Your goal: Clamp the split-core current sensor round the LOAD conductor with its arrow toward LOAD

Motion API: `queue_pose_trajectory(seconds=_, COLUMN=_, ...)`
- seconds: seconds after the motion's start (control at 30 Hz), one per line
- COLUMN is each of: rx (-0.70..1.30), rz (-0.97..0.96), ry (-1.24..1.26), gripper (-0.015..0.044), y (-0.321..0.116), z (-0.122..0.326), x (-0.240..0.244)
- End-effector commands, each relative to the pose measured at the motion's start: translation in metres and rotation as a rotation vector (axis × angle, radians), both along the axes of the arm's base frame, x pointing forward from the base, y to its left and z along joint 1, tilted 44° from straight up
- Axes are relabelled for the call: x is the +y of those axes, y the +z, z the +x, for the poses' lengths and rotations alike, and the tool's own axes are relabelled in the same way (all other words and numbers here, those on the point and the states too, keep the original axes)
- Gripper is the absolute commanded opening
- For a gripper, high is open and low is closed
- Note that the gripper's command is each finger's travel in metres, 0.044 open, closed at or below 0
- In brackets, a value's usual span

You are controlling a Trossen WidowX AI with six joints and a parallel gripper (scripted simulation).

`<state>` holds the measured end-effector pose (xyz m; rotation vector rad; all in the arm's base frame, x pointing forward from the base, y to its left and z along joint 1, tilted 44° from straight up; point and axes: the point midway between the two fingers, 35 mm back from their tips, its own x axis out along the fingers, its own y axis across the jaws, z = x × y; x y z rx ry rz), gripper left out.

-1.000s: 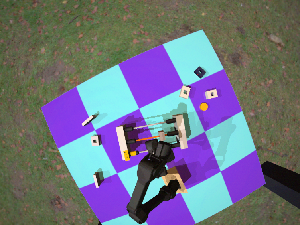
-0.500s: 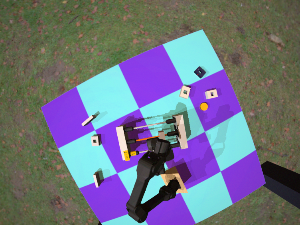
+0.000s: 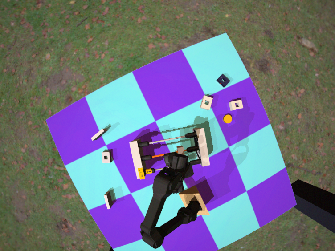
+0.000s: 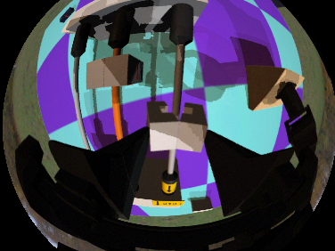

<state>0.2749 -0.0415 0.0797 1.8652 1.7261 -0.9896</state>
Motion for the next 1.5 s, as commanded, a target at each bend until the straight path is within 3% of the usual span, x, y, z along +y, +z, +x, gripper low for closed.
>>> queue_pose_trajectory(seconds=0.0, rx=-0.006, rz=0.001, ry=-0.007, gripper=0.0000, y=-0.0022, z=0.0001, x=0.0036)
queue_pose_trajectory(seconds=1.47, rx=0.000, rz=0.000, ry=0.000, gripper=0.0000, y=-0.0059, z=-0.0007, x=0.0057)
